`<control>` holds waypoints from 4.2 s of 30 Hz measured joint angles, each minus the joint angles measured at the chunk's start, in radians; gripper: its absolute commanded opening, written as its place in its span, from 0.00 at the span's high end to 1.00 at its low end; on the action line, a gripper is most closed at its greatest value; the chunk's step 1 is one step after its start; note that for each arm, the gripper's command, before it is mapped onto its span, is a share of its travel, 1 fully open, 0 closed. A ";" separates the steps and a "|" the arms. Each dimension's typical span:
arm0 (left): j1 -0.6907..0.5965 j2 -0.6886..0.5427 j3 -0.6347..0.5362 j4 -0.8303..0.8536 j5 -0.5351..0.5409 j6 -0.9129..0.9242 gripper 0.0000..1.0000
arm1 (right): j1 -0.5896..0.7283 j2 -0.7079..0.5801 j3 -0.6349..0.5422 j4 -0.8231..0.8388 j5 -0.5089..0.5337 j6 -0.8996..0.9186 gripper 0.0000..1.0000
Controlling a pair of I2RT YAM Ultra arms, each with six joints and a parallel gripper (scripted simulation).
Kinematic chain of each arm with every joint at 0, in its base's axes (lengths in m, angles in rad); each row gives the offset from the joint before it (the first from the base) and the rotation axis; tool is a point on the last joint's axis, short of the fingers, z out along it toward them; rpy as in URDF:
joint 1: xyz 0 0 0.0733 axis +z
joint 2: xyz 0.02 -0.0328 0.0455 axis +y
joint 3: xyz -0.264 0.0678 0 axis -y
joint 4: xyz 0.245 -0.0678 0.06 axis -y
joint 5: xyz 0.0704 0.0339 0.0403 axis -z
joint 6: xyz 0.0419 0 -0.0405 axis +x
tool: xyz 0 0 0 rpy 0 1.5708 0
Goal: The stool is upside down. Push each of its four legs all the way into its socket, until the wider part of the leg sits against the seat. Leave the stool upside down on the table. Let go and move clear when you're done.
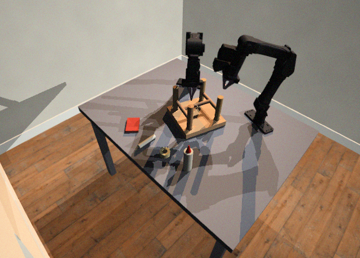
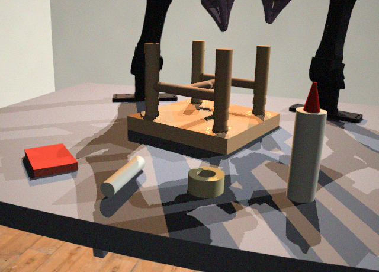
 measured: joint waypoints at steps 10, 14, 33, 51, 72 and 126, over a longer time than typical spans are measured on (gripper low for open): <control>0.000 0.000 0.000 0.000 0.000 0.000 1.00 | 0.000 0.051 0.192 -0.079 0.000 0.000 1.00; 0.000 0.000 0.000 0.000 0.000 0.000 1.00 | 0.000 0.067 0.192 -0.102 0.000 0.000 1.00; -0.016 0.021 0.013 -0.005 0.001 0.000 1.00 | -0.009 0.054 0.178 -0.120 0.000 0.000 1.00; -0.291 0.307 0.280 -0.006 0.000 0.001 1.00 | -0.169 -0.233 -0.233 -0.120 -0.003 0.000 1.00; -0.462 0.483 0.439 -0.002 0.006 0.002 1.00 | -0.274 -0.412 -0.473 -0.125 -0.002 -0.002 1.00; -0.461 0.434 0.267 0.126 0.006 0.002 1.00 | -0.272 -0.452 -0.644 -0.002 -0.002 -0.002 1.00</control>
